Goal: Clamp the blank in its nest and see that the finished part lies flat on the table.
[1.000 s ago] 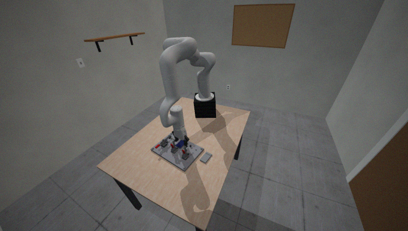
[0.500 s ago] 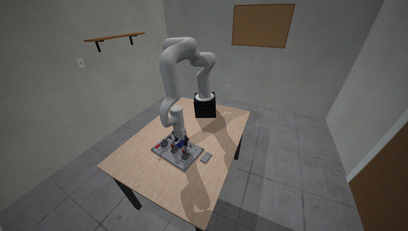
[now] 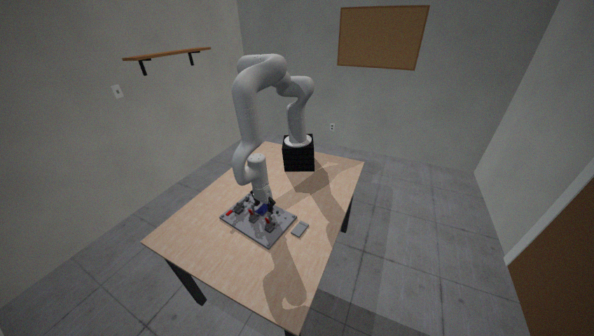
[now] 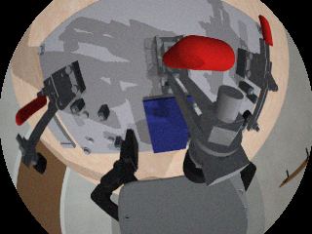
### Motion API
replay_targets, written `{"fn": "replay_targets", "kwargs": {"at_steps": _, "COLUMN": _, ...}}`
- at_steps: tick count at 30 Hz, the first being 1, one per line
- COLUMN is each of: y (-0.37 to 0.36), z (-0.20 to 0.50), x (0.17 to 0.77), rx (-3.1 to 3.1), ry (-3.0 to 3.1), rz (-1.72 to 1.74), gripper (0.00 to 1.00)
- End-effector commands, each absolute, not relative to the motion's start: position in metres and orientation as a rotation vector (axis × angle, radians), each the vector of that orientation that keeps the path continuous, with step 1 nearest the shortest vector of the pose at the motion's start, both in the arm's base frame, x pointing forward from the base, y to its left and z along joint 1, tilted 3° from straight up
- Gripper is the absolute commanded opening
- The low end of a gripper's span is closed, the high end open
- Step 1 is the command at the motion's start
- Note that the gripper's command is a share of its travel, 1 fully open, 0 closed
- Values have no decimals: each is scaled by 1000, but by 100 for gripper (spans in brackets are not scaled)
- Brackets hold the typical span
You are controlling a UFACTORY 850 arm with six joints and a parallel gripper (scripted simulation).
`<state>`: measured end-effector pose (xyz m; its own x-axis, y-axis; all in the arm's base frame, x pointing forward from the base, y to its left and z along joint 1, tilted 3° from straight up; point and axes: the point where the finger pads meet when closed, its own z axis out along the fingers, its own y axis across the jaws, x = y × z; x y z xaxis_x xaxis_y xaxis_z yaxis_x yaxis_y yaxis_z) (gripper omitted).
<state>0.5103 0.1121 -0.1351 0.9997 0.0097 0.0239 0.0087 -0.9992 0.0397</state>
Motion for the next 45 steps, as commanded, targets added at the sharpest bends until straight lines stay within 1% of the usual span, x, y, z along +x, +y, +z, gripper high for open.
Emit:
{"fn": "replay_targets", "kwargs": {"at_steps": 1, "y": 112, "z": -134, "x": 511, "rx": 3102, "ry": 14, "rz": 40, "gripper": 99}}
{"fn": "replay_targets", "kwargs": {"at_steps": 14, "y": 113, "z": -112, "x": 510, "rx": 3102, "ry": 14, "rz": 40, "gripper": 99}}
{"fn": "replay_targets", "kwargs": {"at_steps": 24, "y": 115, "z": -77, "x": 510, "rx": 3102, "ry": 14, "rz": 40, "gripper": 99}}
{"fn": "replay_targets", "kwargs": {"at_steps": 36, "y": 115, "z": -75, "x": 510, "rx": 3102, "ry": 14, "rz": 40, "gripper": 99}}
{"fn": "replay_targets", "kwargs": {"at_steps": 37, "y": 115, "z": -75, "x": 510, "rx": 3102, "ry": 14, "rz": 40, "gripper": 0}}
{"fn": "replay_targets", "kwargs": {"at_steps": 45, "y": 115, "z": -75, "x": 510, "rx": 3102, "ry": 14, "rz": 40, "gripper": 0}}
